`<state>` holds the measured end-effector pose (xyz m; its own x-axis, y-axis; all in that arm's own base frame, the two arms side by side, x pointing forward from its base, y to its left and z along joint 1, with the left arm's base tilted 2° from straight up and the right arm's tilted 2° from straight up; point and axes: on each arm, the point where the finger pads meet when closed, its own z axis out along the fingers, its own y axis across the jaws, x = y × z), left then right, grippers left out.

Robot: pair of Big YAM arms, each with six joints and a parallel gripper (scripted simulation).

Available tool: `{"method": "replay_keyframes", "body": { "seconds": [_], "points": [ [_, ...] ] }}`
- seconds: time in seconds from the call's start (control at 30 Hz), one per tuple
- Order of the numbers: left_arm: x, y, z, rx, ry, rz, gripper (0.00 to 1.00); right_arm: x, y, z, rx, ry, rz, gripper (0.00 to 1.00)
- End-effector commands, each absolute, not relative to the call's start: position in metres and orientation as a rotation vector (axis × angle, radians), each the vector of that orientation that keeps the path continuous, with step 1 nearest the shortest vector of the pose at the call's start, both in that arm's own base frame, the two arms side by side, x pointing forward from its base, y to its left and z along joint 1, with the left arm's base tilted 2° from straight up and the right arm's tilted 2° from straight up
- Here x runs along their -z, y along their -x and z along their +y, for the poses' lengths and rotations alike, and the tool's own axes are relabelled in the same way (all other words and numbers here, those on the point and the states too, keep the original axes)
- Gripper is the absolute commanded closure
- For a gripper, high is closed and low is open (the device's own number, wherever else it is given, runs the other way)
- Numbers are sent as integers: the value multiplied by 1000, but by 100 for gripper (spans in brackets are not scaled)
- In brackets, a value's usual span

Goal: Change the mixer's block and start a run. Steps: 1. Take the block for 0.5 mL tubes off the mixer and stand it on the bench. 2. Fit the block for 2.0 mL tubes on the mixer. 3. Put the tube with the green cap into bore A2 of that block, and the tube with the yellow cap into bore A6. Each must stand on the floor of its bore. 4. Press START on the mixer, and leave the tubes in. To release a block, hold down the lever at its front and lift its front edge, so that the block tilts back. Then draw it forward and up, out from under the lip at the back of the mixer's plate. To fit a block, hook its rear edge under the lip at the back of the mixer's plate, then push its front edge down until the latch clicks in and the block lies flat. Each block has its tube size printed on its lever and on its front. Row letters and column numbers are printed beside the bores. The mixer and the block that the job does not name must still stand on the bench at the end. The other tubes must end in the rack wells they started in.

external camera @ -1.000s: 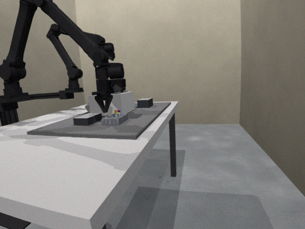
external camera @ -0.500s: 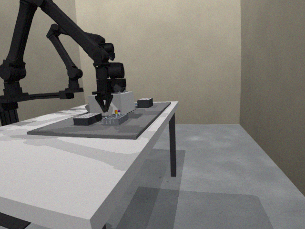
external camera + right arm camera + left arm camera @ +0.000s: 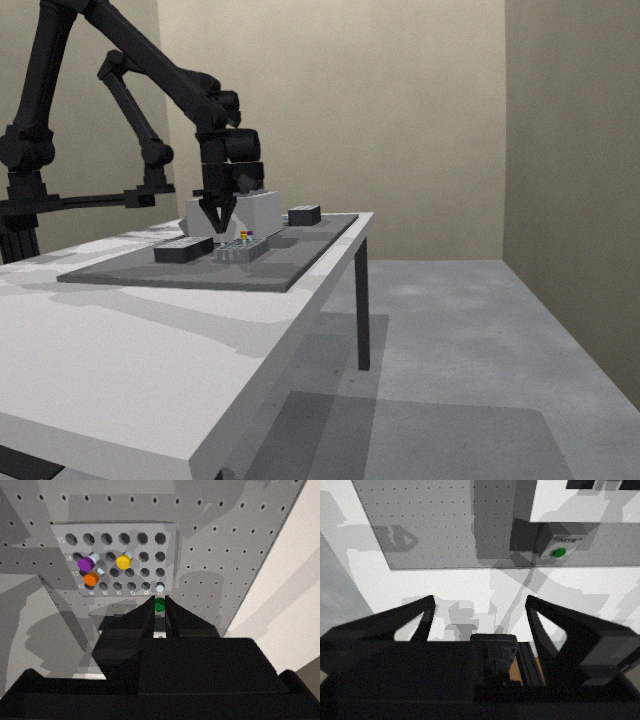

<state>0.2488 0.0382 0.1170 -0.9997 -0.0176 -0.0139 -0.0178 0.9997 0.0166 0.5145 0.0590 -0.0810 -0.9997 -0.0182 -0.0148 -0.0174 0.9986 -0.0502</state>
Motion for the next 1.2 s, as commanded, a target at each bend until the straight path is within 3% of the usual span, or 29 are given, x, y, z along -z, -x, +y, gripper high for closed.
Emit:
{"method": "replay_keyframes", "body": {
  "seconds": [0.0, 1.17],
  "points": [
    [-125, -258, 41, -32, 46, 3111, 0, 71, -518, 66, 73, 21, 3116, 91],
    [-145, -277, 43, -41, 44, 3055, 0, 50, -520, 59, 72, 1, 3108, 91]
  ]
}}
